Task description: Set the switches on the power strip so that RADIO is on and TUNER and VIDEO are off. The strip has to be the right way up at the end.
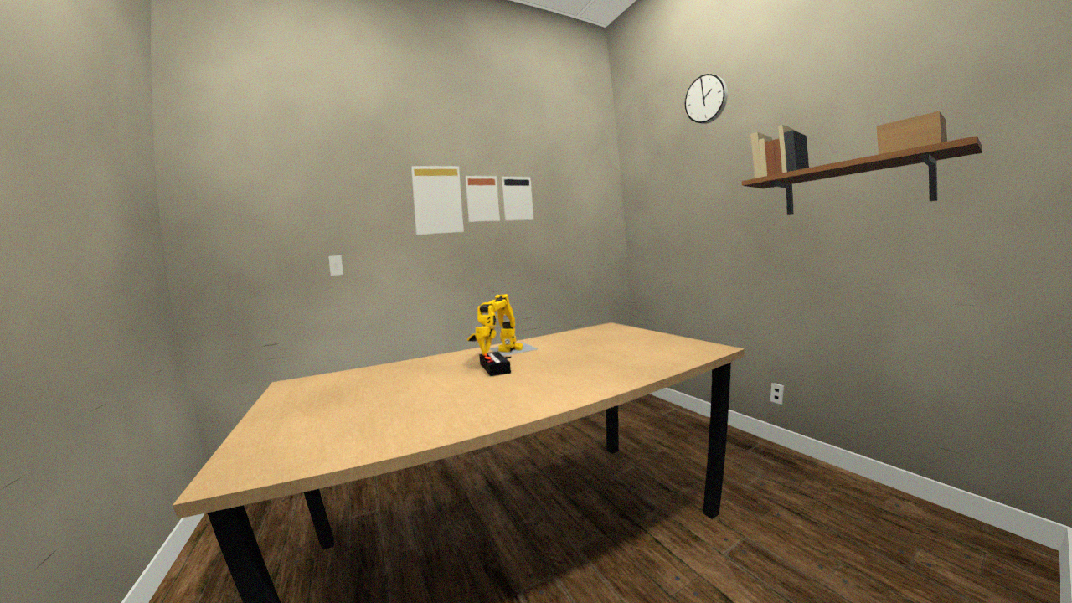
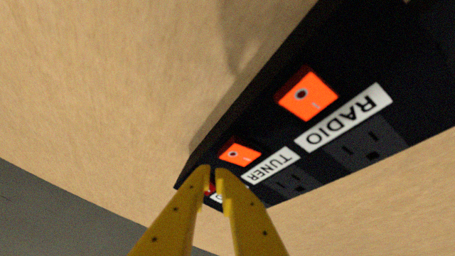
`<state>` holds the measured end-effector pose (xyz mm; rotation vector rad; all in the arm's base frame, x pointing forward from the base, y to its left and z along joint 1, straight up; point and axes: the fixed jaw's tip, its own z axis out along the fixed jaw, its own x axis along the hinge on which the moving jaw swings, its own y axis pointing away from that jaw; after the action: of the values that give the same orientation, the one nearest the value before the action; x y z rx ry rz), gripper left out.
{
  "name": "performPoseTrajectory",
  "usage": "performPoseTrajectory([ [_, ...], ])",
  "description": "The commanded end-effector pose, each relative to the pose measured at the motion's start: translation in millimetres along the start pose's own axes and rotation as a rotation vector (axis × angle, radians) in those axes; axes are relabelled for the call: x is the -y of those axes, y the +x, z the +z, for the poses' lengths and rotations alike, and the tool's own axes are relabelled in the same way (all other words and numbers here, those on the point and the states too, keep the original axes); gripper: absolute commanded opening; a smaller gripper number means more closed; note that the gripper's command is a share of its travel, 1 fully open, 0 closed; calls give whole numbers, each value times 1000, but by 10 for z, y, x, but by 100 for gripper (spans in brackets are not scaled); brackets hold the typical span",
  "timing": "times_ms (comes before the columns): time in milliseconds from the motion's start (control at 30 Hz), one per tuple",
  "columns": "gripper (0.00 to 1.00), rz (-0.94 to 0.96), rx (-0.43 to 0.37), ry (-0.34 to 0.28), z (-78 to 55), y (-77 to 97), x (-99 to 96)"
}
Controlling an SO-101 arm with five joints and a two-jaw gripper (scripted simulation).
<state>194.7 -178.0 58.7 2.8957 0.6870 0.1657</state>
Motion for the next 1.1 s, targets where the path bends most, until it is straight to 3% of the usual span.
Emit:
performPoseTrajectory([
  [0,0,-12,7,24,66,1,46],
  [1067,0,-13,7,24,106,-20,99],
])
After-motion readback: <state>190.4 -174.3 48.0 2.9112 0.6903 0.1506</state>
